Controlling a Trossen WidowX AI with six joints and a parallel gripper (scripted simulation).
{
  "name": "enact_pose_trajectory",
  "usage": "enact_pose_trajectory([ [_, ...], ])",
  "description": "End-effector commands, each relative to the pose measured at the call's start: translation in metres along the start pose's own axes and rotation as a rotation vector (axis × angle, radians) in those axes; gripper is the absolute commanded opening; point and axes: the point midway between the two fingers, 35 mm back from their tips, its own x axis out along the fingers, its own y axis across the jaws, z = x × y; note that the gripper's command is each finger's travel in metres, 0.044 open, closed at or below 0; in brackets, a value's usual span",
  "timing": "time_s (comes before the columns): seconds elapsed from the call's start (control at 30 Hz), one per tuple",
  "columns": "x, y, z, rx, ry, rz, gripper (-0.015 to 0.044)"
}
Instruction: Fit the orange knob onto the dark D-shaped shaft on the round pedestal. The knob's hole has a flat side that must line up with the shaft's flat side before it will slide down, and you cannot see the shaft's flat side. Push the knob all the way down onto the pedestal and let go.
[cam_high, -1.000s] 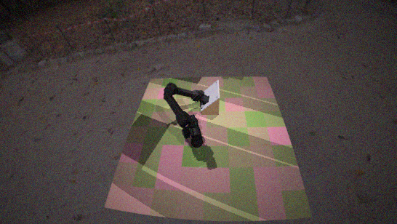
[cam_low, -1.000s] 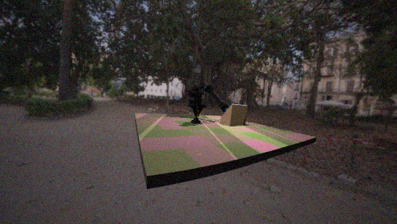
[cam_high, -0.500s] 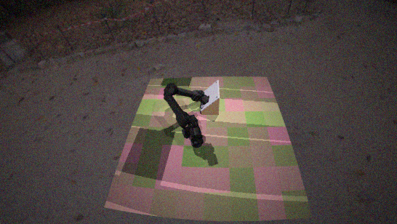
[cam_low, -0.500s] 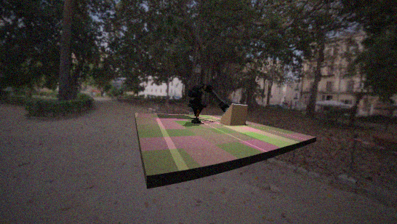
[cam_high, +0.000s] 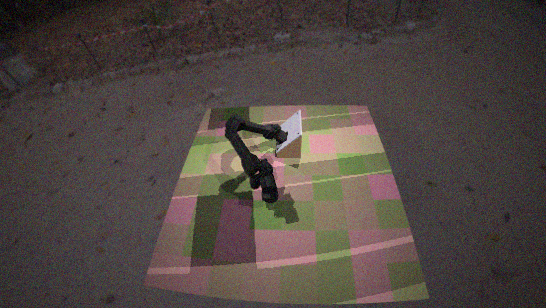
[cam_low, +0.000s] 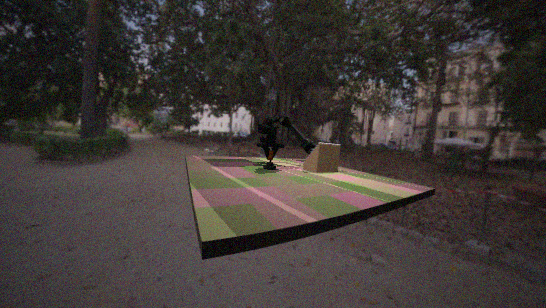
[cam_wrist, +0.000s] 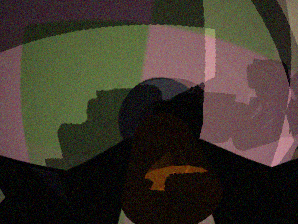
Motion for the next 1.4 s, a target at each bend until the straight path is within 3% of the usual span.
enact_pose_trajectory([
  [0.0,0.0012,0.0024,0.0007,0.011,0.0,0.007,0.0],
  [0.43,-0.0039,0.0011,-0.0006,0.011,0.0,0.007,0.0],
  [0.7,-0.0042,-0.0022,-0.0018,0.221,0.001,0.007,0.0],
  [1.37,0.0006,-0.003,-0.0024,0.221,0.001,0.007,0.0],
])
